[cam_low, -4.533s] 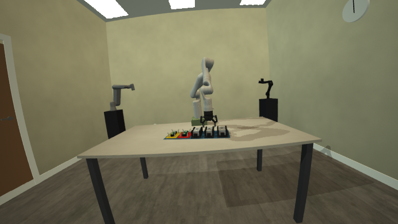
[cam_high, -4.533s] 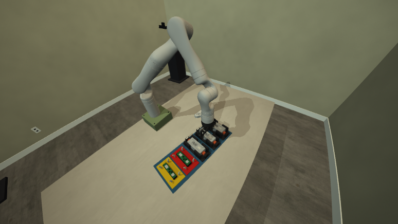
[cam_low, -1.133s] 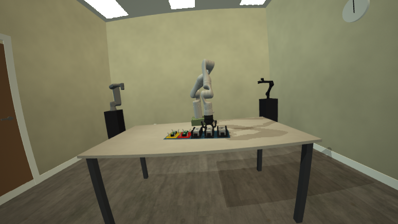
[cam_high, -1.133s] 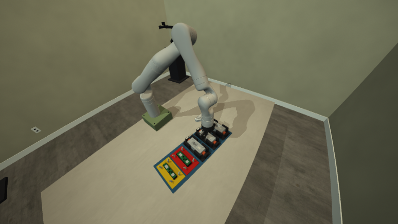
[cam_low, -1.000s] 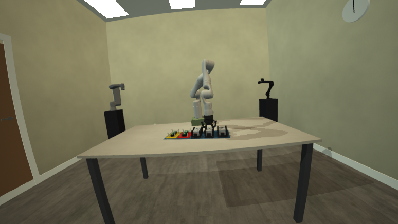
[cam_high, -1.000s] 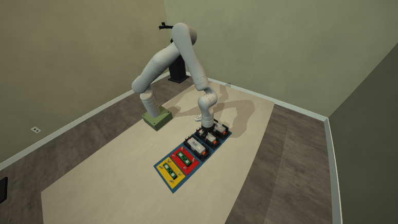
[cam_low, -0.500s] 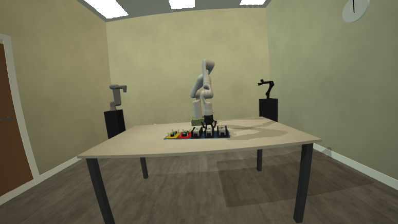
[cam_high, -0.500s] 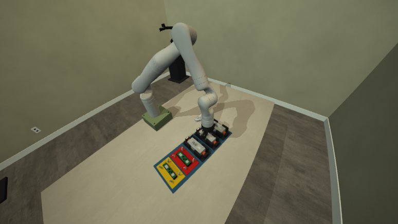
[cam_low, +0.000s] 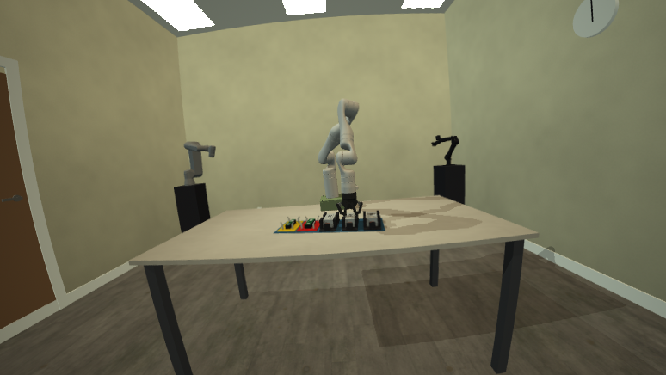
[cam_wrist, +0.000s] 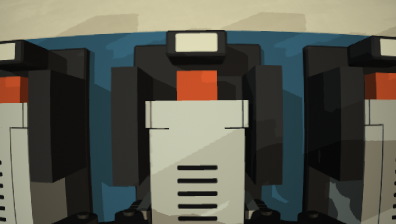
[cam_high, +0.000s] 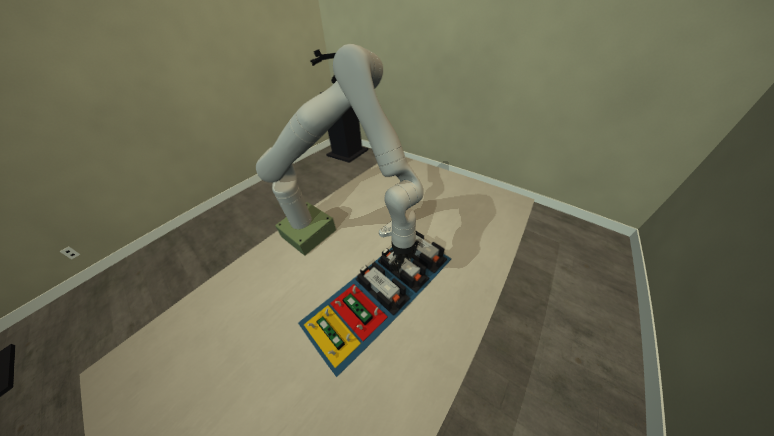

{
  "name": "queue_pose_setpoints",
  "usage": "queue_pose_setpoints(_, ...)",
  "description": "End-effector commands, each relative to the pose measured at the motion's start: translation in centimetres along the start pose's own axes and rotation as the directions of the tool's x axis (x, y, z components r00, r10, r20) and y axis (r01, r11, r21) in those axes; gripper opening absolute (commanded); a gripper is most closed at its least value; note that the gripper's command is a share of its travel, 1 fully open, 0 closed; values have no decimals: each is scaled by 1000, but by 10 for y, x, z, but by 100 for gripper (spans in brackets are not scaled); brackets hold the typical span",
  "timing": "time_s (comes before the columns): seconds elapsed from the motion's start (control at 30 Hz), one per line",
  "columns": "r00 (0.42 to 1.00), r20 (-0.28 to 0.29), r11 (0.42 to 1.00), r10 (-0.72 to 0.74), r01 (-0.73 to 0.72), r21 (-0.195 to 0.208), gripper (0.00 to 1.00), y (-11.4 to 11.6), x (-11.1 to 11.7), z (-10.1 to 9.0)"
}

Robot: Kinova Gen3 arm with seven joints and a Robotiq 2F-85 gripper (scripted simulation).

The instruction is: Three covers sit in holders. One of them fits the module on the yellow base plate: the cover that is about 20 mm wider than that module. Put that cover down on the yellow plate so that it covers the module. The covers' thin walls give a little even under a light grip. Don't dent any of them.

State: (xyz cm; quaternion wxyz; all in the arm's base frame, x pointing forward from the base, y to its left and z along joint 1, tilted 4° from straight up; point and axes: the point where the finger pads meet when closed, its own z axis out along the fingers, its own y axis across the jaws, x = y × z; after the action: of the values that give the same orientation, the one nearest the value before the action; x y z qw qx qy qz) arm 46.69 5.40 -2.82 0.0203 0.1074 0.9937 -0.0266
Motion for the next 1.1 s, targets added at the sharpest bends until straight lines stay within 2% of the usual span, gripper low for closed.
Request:
queue_pose_setpoints(0.0,1000,1,1000,0,0,-1,0,0,0,-1)
queue_pose_setpoints(0.3,1000,1,1000,0,0,-1,0,0,0,-1)
queue_pose_setpoints(0.63,1000,1,1000,0,0,-1,0,0,0,-31)
queue_pose_setpoints(0.87,1000,1,1000,0,0,-1,0,0,0,-31)
queue_pose_setpoints(1.07,1000,1,1000,0,0,-1,0,0,0,-49)
